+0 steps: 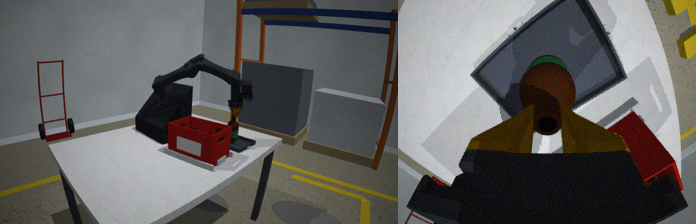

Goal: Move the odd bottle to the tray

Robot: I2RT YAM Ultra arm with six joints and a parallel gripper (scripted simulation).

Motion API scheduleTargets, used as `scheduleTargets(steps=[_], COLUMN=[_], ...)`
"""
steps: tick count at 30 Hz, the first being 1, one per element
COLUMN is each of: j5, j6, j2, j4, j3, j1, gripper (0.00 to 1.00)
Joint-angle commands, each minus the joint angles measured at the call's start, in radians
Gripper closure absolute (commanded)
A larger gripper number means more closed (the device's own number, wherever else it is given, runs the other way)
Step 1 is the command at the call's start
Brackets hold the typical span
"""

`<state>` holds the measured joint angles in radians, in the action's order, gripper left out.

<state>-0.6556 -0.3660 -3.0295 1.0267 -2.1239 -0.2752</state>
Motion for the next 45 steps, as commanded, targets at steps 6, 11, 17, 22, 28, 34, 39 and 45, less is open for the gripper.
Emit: scheduleTargets(steps=[6,11,17,22,28,34,39,45], j5=[0.004,0.004,0.004,0.004,0.005,0.005,0.005,0.005], j6=[-0.005,-0.005,-0.005,-0.005,-0.005,-0.005,-0.005,-0.005], j2=[0.039,0.040,0.040,0.040,0.040,0.040,0.040,0.040], j4=[-0.024,-0.026,-0.026,-0.026,-0.026,-0.026,-0.026,-0.026], j3=[0.007,0.006,0.006,0.006,0.006,0.006,0.006,0.006], j1=[-0.021,-0.021,-0.021,-0.021,-0.021,-0.021,-0.021,-0.021], gripper=[1.00,1.00,1.00,1.00,1.00,1.00,1.00,1.00])
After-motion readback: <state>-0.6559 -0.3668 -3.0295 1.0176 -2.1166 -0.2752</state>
